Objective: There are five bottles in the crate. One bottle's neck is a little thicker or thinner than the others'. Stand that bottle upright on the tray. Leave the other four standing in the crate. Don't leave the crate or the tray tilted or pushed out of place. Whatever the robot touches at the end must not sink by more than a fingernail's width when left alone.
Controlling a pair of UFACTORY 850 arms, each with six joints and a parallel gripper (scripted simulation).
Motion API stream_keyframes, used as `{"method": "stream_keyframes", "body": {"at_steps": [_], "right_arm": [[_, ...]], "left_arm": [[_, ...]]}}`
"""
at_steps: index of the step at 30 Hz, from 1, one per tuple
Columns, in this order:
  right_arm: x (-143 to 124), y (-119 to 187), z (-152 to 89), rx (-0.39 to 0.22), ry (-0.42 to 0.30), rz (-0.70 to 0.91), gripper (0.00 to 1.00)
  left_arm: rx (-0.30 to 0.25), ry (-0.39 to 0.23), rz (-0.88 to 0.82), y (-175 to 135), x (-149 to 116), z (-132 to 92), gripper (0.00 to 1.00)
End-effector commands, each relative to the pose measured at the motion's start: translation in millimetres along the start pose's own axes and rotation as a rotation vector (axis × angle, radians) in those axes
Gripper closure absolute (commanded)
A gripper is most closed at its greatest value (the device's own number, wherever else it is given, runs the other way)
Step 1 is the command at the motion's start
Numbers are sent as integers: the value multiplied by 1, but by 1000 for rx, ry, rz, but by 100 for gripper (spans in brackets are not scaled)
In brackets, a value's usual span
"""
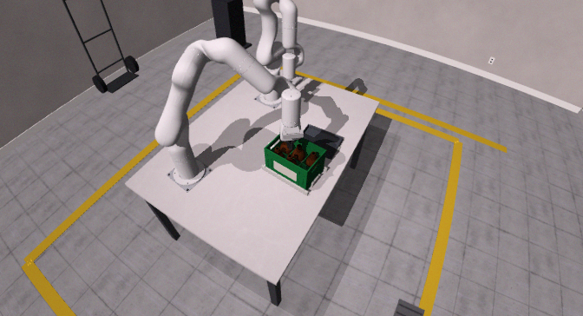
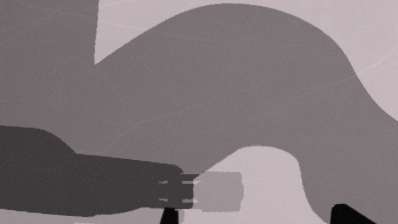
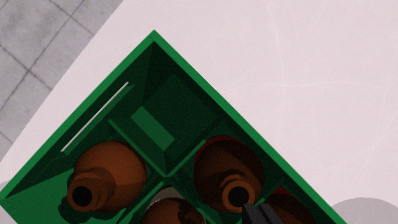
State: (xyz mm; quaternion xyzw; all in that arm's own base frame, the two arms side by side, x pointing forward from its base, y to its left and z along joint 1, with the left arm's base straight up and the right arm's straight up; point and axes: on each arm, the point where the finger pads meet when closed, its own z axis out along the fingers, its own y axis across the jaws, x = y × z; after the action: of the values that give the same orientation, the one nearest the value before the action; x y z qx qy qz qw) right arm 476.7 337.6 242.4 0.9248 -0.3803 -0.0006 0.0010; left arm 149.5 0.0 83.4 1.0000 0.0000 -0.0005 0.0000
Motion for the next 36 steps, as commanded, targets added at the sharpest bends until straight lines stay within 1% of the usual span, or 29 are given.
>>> {"method": "stream_keyframes", "body": {"at_steps": [1,2,4,6,8,10,15,16,36], "right_arm": [[-1,-2,-1,2,0,0,100],[-4,-6,-1,2,0,0,100],[-24,-26,-2,2,0,0,100],[-24,-26,-2,2,0,0,100],[-50,-48,-1,2,0,0,100],[-62,-57,-1,2,0,0,100],[-65,-60,-1,2,0,0,100],[-65,-60,-1,2,0,0,34],[-65,-60,-1,2,0,0,34]], "left_arm": [[0,1,0,0,1,0,0],[0,1,0,0,1,0,0],[0,1,0,0,1,0,0],[0,1,0,0,1,0,0],[0,1,0,0,1,0,0],[0,1,0,0,1,0,0],[0,1,0,0,1,0,0],[0,1,0,0,1,0,0],[0,1,0,0,1,0,0]]}}
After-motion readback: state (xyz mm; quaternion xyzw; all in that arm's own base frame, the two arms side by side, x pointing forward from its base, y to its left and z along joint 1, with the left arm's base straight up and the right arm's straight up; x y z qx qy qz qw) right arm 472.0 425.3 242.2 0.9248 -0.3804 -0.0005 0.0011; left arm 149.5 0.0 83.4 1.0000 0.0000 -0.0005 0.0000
